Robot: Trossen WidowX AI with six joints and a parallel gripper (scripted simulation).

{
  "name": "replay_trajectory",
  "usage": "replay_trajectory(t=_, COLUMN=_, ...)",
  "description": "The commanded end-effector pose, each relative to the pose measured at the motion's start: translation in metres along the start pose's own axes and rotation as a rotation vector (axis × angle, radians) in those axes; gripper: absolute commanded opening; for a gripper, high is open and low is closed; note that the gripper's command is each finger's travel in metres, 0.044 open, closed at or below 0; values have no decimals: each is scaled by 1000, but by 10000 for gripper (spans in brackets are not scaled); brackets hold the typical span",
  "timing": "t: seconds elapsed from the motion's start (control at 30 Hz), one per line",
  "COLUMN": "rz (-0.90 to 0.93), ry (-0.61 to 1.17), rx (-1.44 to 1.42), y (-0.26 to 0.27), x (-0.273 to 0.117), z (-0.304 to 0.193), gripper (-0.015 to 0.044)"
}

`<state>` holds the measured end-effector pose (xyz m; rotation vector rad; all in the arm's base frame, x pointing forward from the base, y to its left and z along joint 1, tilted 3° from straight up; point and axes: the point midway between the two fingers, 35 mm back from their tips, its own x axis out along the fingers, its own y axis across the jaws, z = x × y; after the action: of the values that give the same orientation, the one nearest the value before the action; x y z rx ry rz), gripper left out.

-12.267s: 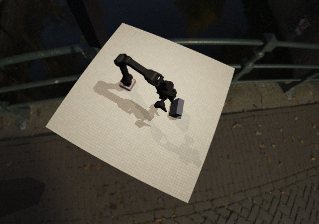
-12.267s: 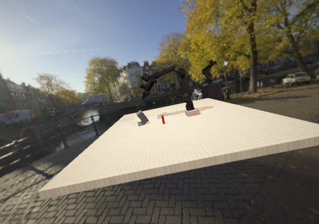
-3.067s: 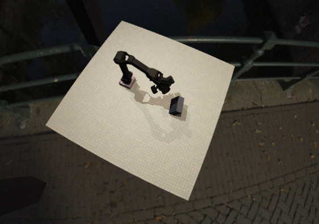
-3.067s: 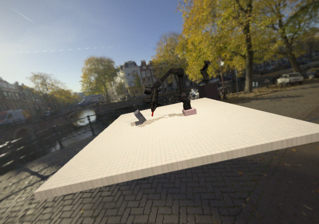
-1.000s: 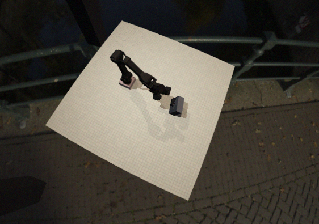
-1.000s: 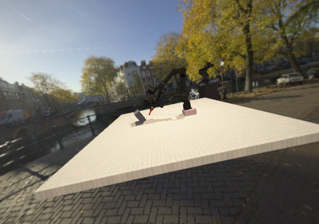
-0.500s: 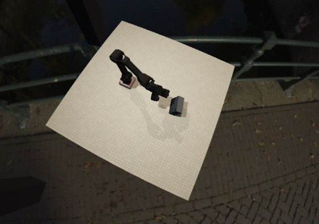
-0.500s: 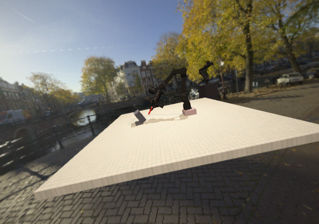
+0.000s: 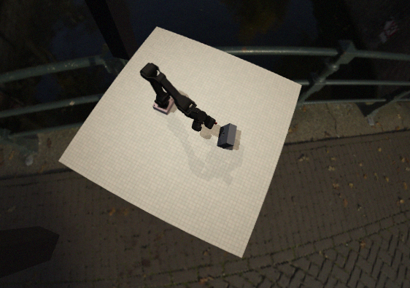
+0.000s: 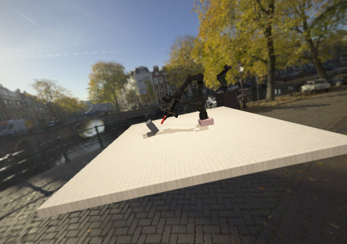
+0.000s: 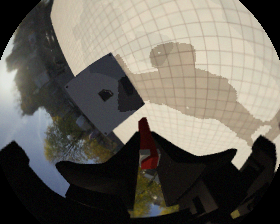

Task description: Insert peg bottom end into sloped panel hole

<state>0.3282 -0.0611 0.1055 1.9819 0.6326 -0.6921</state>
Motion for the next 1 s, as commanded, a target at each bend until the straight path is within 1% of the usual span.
replay_trajectory(t=0.0, rz=16, ry=8, rx=57, y=-1, x=-2, z=3, gripper=0)
replay_trajectory(t=0.97, rz=120, ry=52, rx=361, y=5, x=-13, z=19, gripper=0)
